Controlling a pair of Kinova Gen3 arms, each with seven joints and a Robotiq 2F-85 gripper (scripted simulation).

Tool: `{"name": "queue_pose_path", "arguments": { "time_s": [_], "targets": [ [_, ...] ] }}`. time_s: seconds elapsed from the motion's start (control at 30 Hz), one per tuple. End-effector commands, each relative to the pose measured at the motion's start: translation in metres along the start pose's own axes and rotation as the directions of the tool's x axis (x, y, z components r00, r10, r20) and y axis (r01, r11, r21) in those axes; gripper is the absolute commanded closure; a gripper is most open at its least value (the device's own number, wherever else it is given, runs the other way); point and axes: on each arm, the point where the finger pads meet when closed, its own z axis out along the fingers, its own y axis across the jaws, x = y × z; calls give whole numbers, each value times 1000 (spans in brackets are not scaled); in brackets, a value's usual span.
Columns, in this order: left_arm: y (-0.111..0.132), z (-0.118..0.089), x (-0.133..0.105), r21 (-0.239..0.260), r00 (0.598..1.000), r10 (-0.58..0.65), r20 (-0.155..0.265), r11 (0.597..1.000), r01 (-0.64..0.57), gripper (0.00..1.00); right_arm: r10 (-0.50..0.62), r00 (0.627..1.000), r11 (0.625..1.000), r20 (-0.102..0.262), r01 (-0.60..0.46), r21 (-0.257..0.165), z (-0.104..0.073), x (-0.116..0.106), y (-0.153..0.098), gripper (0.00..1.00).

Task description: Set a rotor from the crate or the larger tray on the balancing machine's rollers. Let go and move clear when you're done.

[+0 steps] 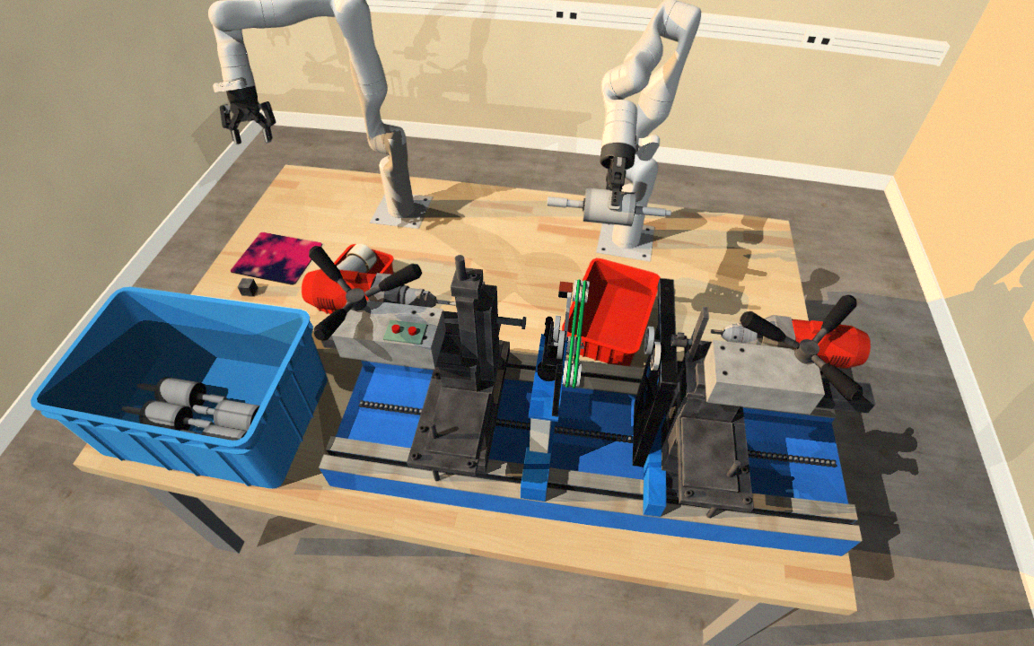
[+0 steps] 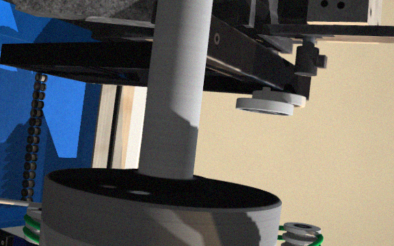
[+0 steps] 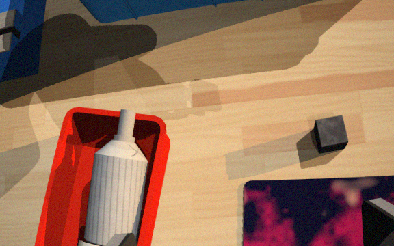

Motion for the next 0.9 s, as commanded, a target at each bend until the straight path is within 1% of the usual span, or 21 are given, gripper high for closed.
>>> {"name": "queue_pose_path", "arguments": {
  "time_s": [0.0, 0.57, 0.87],
  "targets": [
    [3, -1, 0, -6, 1000, 4, 4, 1000, -4, 903, 0, 1000, 1000, -1, 0, -1, -1, 0, 0, 2],
    [6, -1, -1, -12, 1000, 14, 10, 1000, -14, 903, 0, 1000, 1000, -1, 0, -1, -1, 0, 0, 2],
    [8, 2, -1, -12, 1000, 14, 10, 1000, -14, 903, 0, 1000, 1000, -1, 0, -1, -1, 0, 0, 2]
  ]
}}
